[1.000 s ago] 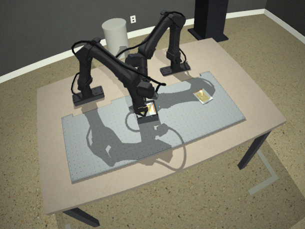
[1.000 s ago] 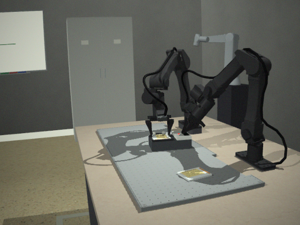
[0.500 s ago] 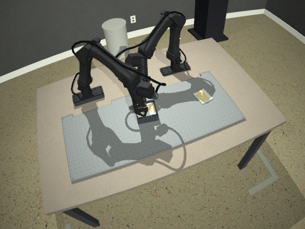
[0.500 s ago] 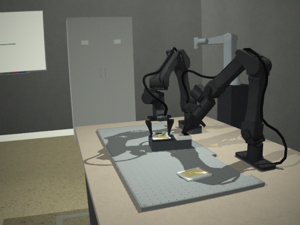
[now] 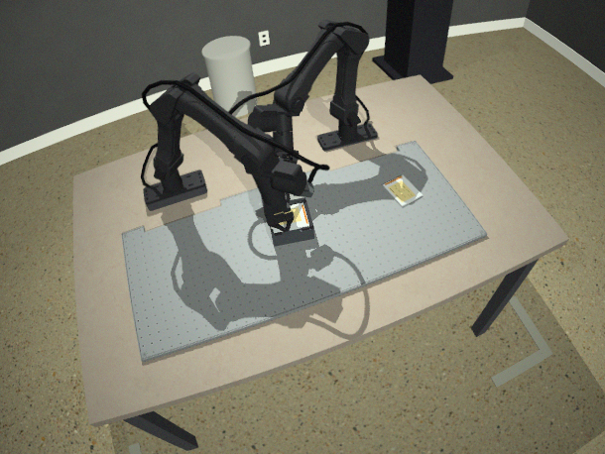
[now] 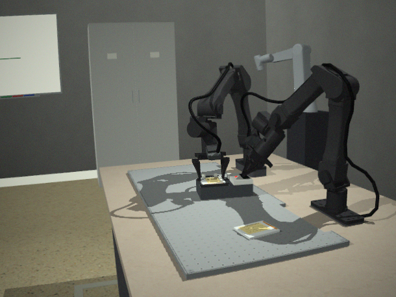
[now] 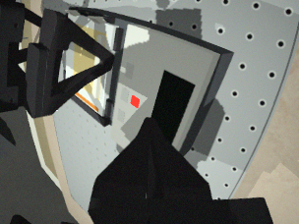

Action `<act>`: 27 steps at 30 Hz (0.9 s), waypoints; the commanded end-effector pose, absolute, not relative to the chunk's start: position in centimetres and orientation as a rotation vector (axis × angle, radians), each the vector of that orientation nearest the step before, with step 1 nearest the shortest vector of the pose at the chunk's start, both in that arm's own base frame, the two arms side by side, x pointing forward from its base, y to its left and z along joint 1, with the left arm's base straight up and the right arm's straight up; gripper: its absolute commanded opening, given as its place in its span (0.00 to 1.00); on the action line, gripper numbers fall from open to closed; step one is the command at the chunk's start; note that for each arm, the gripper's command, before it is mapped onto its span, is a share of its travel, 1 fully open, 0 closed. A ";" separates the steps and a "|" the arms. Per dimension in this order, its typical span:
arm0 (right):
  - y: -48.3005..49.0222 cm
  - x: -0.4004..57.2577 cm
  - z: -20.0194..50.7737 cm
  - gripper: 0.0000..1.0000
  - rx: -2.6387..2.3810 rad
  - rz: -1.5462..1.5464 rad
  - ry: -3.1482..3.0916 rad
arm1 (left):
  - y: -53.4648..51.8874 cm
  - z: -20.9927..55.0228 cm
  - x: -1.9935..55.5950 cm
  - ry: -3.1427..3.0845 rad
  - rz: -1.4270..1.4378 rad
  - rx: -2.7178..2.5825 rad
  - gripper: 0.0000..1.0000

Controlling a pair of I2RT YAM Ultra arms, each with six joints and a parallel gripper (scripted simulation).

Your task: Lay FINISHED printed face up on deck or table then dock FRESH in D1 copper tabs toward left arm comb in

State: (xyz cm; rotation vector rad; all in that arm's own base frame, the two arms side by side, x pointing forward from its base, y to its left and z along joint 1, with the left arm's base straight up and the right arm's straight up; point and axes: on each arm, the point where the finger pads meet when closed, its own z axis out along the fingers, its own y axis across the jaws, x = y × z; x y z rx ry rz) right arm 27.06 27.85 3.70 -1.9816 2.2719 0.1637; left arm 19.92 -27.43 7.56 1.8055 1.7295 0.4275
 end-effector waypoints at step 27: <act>28.0 27.2 4.0 0.00 -1.975 0.165 2.263 | -28.6 10.4 20.0 1.701 0.389 1.718 0.00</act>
